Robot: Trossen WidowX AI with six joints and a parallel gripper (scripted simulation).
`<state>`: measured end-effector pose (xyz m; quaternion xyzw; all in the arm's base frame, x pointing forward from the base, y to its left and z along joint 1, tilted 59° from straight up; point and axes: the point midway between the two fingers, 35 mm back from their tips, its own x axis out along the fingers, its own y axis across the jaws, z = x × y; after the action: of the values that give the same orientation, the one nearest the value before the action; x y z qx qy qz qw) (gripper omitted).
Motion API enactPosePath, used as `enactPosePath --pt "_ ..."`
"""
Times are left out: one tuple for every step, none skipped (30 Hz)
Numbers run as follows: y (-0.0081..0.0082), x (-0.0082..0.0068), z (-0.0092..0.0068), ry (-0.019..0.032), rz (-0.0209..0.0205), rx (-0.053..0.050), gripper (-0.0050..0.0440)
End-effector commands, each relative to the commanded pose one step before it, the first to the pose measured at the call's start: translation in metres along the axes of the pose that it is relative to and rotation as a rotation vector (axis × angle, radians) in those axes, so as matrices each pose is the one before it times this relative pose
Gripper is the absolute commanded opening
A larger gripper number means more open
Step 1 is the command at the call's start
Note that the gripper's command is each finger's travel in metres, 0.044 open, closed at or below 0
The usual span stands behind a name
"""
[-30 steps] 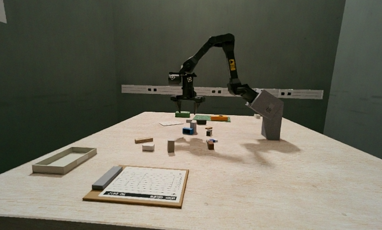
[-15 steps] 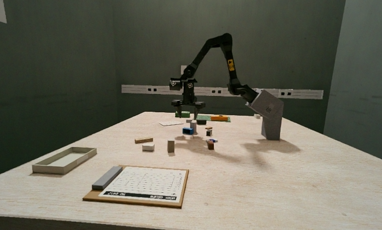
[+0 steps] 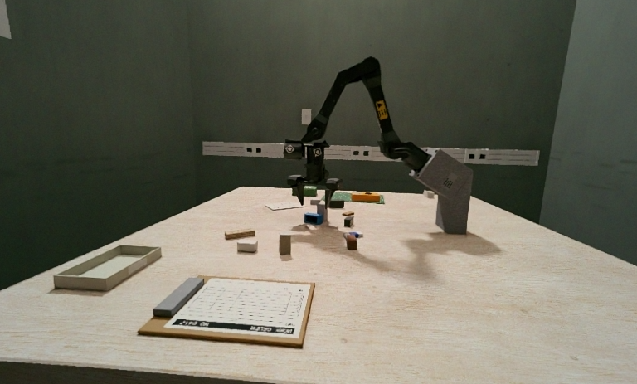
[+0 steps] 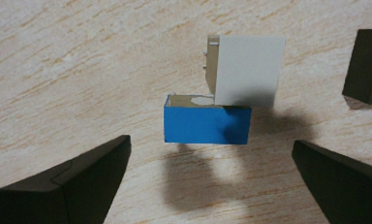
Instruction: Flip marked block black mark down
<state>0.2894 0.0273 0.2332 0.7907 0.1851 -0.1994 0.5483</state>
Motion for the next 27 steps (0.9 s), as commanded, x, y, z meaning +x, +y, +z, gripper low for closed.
enactPosePath --pt "-0.00055 0.00326 0.00049 0.0018 -0.00034 -0.0013 0.044" --pt "0.0 0.00088 -0.00001 0.00009 -0.00004 0.0 0.044" --pt "0.0 0.0 0.0 0.0 0.0 0.0 0.044" --pt "0.0 0.0 0.0 0.0 0.0 0.0 0.044" --pt "0.00083 0.00061 -0.00038 0.00077 0.00202 0.0 0.044" --pt "-0.00037 0.00121 0.00017 -0.00036 -0.00096 0.0 0.044" --pt "-0.00041 0.00131 0.0002 -0.00042 -0.00105 0.0 0.044" --pt "0.00002 0.00121 0.00003 -0.00001 0.00001 0.0 0.044" --pt "0.00002 0.00128 0.00001 0.0 0.0 0.0 0.044" --pt "0.00002 0.00134 0.0 0.00002 -0.00001 0.0 0.044" --pt "0.00001 0.00141 0.00001 0.00002 -0.00001 0.0 0.044" --pt "0.00001 0.00147 0.00001 0.0 0.0 0.0 0.044" --pt "0.00003 0.00151 0.00001 -0.00001 0.00001 0.0 0.044" --pt "0.00002 0.00156 0.00001 -0.00001 0.0 0.0 0.044" --pt "0.00001 0.0016 0.00002 0.0 0.0 0.0 0.044" --pt "0.00003 0.00161 0.00001 0.0 0.0 0.0 0.044" --pt "0.00002 0.00164 0.00001 0.00001 0.0 0.0 0.044" --pt "0.00001 0.00166 0.00001 0.0 0.0 0.0 0.044" --pt "0.00003 0.00166 0.00001 0.0 0.0 0.0 0.044" --pt "0.0 0.0 0.0 0.0 0.0 0.0 0.044" --pt "0.0 0.0 0.0 0.0 0.0 0.0 0.044" --pt "0.00161 0.0011 -0.00067 0.00145 0.00379 0.0001 0.044" --pt "-0.00033 0.00179 0.00017 -0.0003 -0.00083 -0.0001 0.044" --pt "-0.00042 0.00179 0.0002 -0.0004 -0.00108 -0.0001 0.044" --pt "-0.00063 0.00184 0.00028 -0.00062 -0.00153 0.0001 0.044" --pt "-0.00013 0.00164 0.00007 -0.00013 -0.00035 0.0001 0.044" --pt "0.00003 0.00155 0.0 0.00002 0.0 0.0 0.044"
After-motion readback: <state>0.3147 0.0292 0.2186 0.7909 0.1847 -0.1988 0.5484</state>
